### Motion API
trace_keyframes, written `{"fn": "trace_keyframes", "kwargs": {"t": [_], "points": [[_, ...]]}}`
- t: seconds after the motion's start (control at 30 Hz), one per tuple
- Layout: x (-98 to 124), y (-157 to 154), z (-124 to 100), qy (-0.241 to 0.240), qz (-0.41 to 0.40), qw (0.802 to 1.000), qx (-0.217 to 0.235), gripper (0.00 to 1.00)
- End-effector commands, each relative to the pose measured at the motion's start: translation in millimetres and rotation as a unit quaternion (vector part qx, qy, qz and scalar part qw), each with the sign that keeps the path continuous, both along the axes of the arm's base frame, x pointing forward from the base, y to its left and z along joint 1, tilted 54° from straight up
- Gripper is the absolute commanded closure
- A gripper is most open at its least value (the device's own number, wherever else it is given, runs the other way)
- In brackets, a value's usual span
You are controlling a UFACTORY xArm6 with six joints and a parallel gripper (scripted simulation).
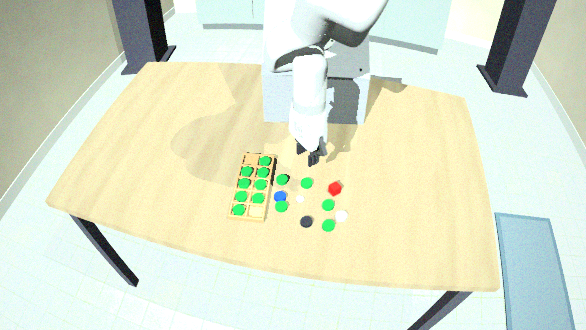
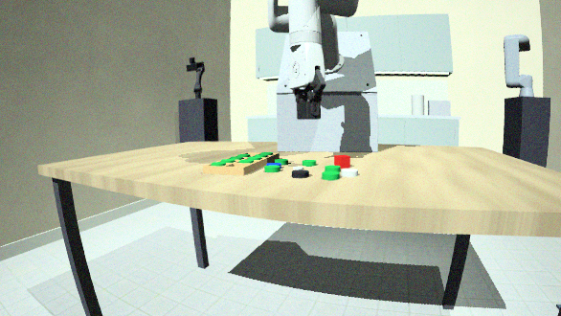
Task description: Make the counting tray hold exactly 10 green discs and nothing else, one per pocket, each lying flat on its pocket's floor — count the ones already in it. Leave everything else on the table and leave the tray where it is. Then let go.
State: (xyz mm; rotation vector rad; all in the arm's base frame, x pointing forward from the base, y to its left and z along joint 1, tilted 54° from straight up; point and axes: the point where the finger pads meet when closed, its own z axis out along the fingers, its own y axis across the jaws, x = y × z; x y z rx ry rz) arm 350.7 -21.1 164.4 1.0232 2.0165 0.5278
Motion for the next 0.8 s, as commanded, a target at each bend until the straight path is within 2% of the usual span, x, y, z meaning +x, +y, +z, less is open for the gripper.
{"fn": "trace_keyframes", "kwargs": {"t": [0.0, 0.27, 0.5, 0.57, 0.77], "points": [[1, -1, 1, -0.001, -0.001, 1.000, 0.000, 0.53], [18, 2, -6, -0.005, 0.003, 1.000, 0.011, 0.53], [45, 0, -32, -0.001, -0.001, 1.000, -0.001, 0.53], [45, 0, -32, -0.001, -0.001, 1.000, -0.001, 0.53], [73, 0, -52, -0.001, -0.001, 1.000, -0.001, 0.53]]}}
